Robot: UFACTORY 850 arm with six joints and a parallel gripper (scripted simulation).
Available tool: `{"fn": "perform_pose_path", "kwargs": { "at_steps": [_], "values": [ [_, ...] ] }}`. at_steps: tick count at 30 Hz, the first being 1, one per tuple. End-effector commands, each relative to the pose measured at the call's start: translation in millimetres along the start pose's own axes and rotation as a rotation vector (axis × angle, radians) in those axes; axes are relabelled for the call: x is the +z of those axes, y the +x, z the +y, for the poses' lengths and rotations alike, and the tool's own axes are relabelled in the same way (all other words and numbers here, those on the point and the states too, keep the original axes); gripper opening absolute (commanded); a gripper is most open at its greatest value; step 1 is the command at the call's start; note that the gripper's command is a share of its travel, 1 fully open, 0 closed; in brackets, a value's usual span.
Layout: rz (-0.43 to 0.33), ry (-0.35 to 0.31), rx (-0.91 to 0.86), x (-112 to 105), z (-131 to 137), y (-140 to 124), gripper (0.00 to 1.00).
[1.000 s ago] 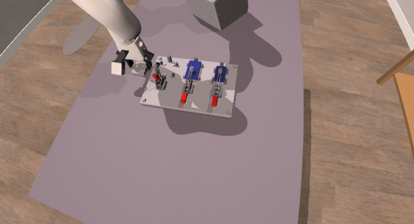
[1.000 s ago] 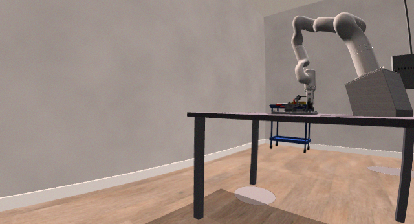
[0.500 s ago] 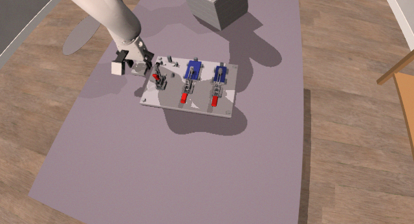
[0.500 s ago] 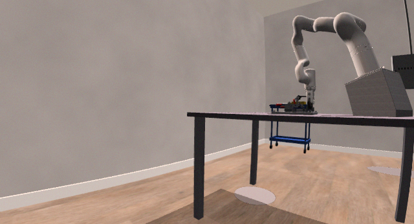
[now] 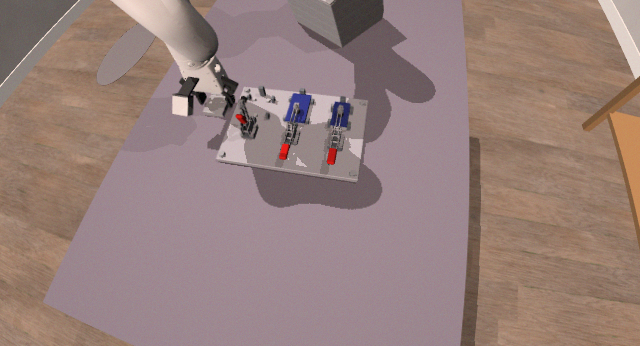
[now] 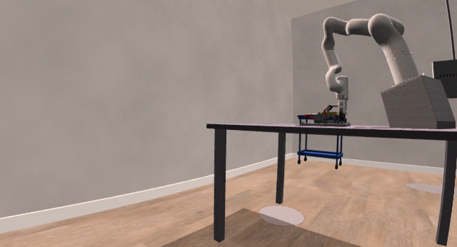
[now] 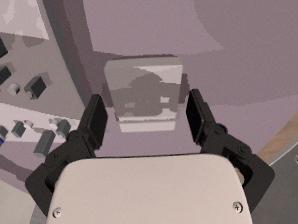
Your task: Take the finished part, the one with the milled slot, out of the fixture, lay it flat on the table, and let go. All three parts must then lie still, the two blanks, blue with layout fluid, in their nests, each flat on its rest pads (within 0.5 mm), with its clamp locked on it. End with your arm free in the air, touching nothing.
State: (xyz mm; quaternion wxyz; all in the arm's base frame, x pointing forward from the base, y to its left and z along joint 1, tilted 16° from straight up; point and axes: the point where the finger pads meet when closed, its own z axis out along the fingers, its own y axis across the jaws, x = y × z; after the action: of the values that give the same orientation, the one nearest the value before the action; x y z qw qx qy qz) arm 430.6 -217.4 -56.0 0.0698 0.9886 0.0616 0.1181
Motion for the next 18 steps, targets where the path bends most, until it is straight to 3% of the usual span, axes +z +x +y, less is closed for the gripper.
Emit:
{"fn": "perform_pose_path", "kwargs": {
  "at_steps": [1,9,18],
  "values": [
    [0.001,-0.001,0.000,-2.1,0.3,0.5,0.95],
    [0.001,-0.001,0.000,-12.8,0.3,0.5,0.95],
    [0.001,-0.001,0.000,-44.9,0.3,0.4,0.95]
  ]
}}
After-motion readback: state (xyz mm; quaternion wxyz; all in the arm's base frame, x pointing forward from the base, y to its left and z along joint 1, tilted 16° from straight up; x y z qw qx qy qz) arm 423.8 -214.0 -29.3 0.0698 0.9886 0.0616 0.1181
